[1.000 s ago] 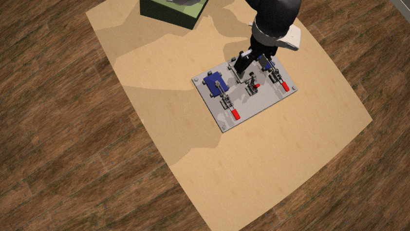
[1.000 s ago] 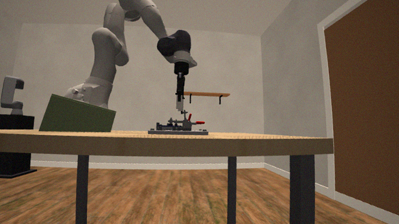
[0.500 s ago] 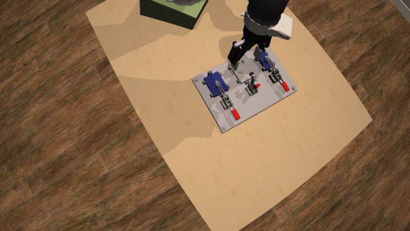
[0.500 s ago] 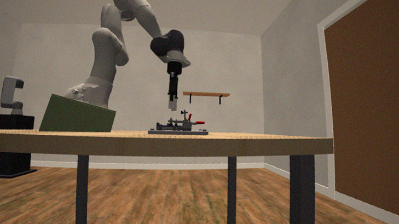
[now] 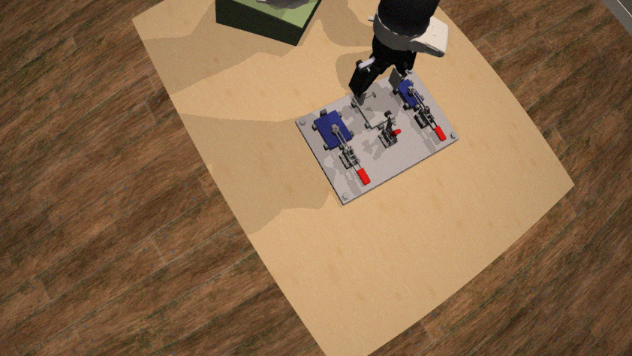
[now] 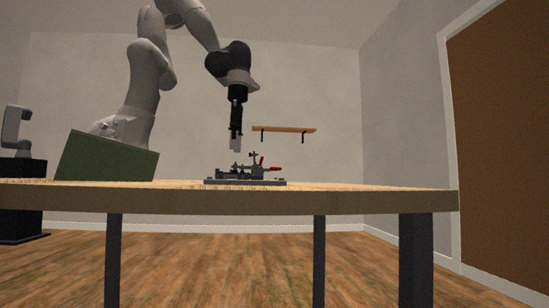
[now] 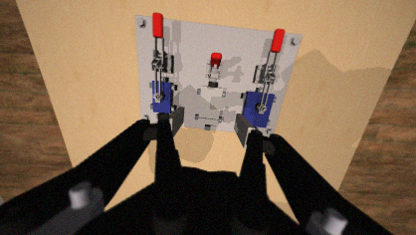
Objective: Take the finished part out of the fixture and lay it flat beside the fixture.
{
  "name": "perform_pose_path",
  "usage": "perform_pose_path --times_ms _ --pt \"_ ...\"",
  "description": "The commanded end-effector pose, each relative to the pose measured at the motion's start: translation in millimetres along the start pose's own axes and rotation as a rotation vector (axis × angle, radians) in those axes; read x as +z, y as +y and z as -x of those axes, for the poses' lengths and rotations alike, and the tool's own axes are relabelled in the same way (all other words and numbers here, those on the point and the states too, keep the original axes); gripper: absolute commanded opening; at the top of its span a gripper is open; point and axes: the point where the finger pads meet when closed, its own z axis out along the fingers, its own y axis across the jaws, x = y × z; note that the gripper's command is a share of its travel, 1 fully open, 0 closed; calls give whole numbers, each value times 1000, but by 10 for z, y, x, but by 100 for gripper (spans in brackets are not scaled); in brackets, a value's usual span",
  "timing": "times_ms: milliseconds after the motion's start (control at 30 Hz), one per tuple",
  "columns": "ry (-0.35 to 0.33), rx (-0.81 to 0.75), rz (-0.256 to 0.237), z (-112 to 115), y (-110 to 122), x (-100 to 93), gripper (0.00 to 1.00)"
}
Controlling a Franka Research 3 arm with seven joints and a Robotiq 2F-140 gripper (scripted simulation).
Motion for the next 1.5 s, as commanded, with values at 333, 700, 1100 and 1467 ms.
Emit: perform_pose_path --times_ms 333,700,1100,1467 --pt "5 -5 -1 -12 -5 180 58" --pt "5 -5 -2 -14 -5 472 58" --pt "5 -5 -1 -14 -5 591 58" --pt "5 -5 -1 -14 -5 592 58"
